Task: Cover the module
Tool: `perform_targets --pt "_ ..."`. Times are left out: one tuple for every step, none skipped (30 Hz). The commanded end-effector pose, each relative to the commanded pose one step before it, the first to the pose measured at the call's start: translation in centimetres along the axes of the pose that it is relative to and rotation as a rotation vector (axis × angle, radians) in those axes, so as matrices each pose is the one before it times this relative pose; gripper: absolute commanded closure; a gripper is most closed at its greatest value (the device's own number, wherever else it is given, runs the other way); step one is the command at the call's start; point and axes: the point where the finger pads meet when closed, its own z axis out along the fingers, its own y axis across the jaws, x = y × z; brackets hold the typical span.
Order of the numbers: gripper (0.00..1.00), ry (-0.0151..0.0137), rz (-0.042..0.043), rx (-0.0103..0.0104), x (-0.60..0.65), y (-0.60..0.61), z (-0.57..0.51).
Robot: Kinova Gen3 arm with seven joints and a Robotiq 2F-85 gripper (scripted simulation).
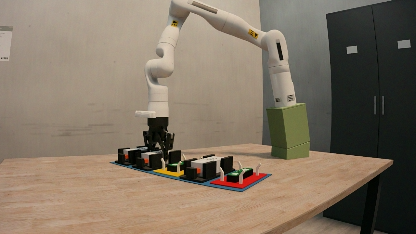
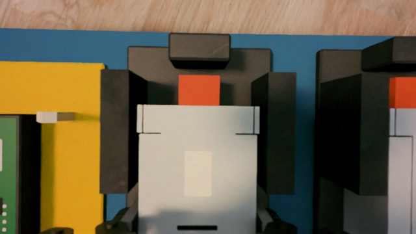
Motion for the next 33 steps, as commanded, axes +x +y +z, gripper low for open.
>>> perform_targets --pt "1.00 0.00136 0.00000 -0.00114 0.065 0.053 -0.074" --pt "1.00 0.00000 0.00000 0.00000 0.000 0.000 0.000" --pt "1.00 0.00000 0.00000 0.00000 0.000 0.000 0.000" --pt "1.00 0.00000 0.00000 0.00000 0.000 0.000 0.000" --pt "1.00 0.00000 0.00000 0.00000 0.000 0.000 0.000" --pt "1.00 0.00000 0.00000 0.00000 0.000 0.000 -0.300" --pt "1.00 0.00000 0.00000 0.00000 0.000 0.000 -0.300" --pt "1.00 0.00000 0.00000 0.00000 0.000 0.000 -0.300" --pt "1.00 0.00000 0.00000 0.00000 0.000 0.000 -0.300" --pt "1.00 0.00000 0.00000 0.00000 0.000 0.000 -0.300" --pt "1.00 0.00000 0.00000 0.00000 0.000 0.000 -0.300" --pt "1.00 0.00000 0.00000 0.00000 0.000 0.000 -0.300" --pt "1.00 0.00000 0.00000 0.00000 0.000 0.000 -0.300" --pt "1.00 0.00000 0.00000 0.00000 0.000 0.000 -0.300" --pt "1.00 0.00000 0.00000 0.00000 0.000 0.000 -0.300" --pt "1.00 0.00000 0.00000 0.00000 0.000 0.000 0.000" --pt "1.00 0.00000 0.00000 0.00000 0.000 0.000 0.000" --pt "1.00 0.00000 0.00000 0.00000 0.000 0.000 0.000" --pt "1.00 0.00000 0.00000 0.00000 0.000 0.000 0.000" --pt "1.00 0.00000 0.00000 0.00000 0.000 0.000 0.000" --pt "1.00 0.00000 0.00000 0.00000 0.000 0.000 0.000" --pt "1.00 0.00000 0.00000 0.00000 0.000 0.000 0.000" --pt "1.00 0.00001 -0.00002 -0.00004 0.000 -0.001 -0.281" --pt "1.00 0.00000 0.00000 0.00000 0.000 0.000 -0.300" --pt "1.00 0.00000 0.00000 0.00000 0.000 0.000 -0.300" --pt "1.00 0.00000 0.00000 0.00000 0.000 0.000 -0.300" --pt "1.00 0.00000 0.00000 0.00000 0.000 0.000 -0.300" --pt "1.00 0.00000 0.00000 0.00000 0.000 0.000 -0.300" --pt "1.00 0.00000 0.00000 0.00000 0.000 0.000 -0.300" --pt "1.00 0.00000 0.00000 0.00000 0.000 0.000 -0.300" --pt "1.00 0.00000 0.00000 0.00000 0.000 0.000 -0.300" --pt "1.00 0.00000 0.00000 0.00000 0.000 0.000 -0.300" --pt "1.00 0.00000 0.00000 0.00000 0.000 0.000 0.000"
